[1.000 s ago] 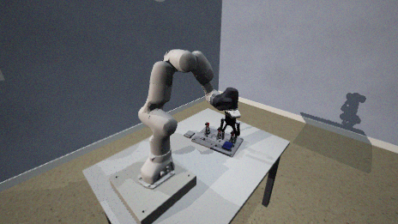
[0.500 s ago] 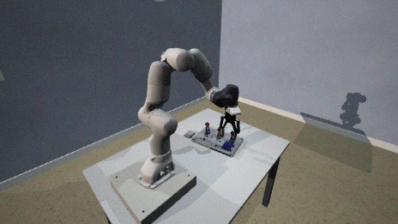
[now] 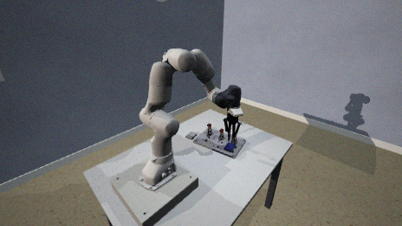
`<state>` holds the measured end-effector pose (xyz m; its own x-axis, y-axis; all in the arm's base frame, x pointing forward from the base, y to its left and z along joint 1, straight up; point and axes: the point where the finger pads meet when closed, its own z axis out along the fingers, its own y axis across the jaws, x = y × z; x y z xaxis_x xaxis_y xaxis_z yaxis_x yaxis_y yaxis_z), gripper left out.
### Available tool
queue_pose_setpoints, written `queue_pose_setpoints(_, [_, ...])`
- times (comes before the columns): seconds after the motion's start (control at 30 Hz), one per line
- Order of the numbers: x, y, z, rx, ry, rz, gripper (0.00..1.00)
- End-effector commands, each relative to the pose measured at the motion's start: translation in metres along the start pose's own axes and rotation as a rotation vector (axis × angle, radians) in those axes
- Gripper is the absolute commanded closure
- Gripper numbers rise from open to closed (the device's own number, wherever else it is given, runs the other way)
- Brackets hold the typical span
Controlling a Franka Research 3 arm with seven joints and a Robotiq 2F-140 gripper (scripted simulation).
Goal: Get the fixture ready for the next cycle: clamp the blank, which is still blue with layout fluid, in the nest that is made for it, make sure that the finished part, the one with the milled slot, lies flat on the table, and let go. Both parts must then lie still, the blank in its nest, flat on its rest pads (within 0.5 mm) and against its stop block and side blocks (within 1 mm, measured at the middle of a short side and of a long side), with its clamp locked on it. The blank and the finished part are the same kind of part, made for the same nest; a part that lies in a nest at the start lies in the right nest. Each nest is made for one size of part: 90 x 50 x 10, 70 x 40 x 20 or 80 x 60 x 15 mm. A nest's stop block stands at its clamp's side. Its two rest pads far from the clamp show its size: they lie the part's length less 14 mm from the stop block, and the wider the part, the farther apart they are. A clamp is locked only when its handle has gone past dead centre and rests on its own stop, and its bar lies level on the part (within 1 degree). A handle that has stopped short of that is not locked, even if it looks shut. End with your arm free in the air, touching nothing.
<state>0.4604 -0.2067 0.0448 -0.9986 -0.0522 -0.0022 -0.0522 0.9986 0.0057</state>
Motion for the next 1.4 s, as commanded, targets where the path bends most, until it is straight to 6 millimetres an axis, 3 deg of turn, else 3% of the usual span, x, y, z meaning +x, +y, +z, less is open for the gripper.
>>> queue_pose_setpoints(0.0, [0.0002,0.0003,-0.0007,0.001,0.002,0.005,1.0])
queue_pose_setpoints(1.07, [0.0002,0.0003,-0.0006,0.001,0.002,0.005,1.0])
queue_pose_setpoints(1.37, [0.0002,0.0003,0.0084,0.001,0.002,0.005,1.0])
